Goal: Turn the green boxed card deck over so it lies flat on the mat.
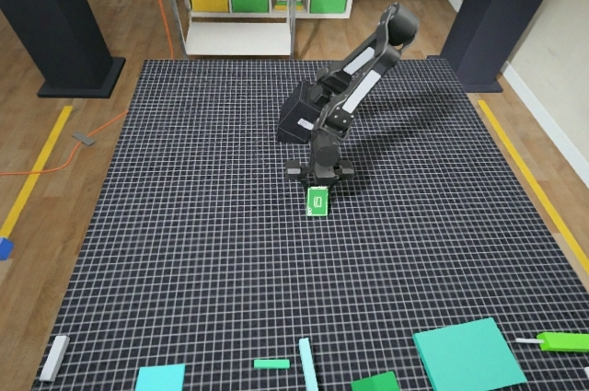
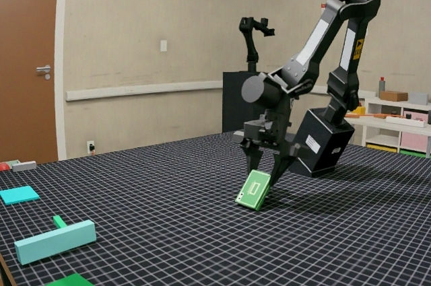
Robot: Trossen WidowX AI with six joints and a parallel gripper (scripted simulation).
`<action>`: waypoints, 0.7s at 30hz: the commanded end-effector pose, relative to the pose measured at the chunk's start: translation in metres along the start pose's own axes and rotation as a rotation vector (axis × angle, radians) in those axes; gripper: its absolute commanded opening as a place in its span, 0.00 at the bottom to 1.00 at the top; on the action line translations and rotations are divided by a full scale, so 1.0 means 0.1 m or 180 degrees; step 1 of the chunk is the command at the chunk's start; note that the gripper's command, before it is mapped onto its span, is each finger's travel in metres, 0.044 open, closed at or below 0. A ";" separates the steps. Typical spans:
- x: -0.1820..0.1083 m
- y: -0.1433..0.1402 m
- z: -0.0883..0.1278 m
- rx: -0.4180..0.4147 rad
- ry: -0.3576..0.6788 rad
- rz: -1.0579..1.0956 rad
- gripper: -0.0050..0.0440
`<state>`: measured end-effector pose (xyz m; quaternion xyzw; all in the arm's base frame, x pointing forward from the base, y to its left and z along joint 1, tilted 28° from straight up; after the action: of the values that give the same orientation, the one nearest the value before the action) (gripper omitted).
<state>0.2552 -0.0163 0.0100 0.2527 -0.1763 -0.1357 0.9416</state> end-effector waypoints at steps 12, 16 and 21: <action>0.01 0.01 -0.08 -0.0057 0.0271 0.0047 0.70; 0.00 0.01 -0.09 -0.0054 0.0272 0.0040 0.70; 0.01 0.01 -0.08 -0.0048 0.0251 0.0041 0.70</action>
<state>0.2538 -0.0113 0.0007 0.2517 -0.1289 -0.1253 0.9510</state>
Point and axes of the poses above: the point midway between the two fingers, 35 mm back from their tips, its own z axis back along the fingers, its own y axis across the jaws, x = y × z, the point moved 8 cm from there along z, back along the fingers, and after that the axes turned 10 degrees about -z, right-handed, at the moved point
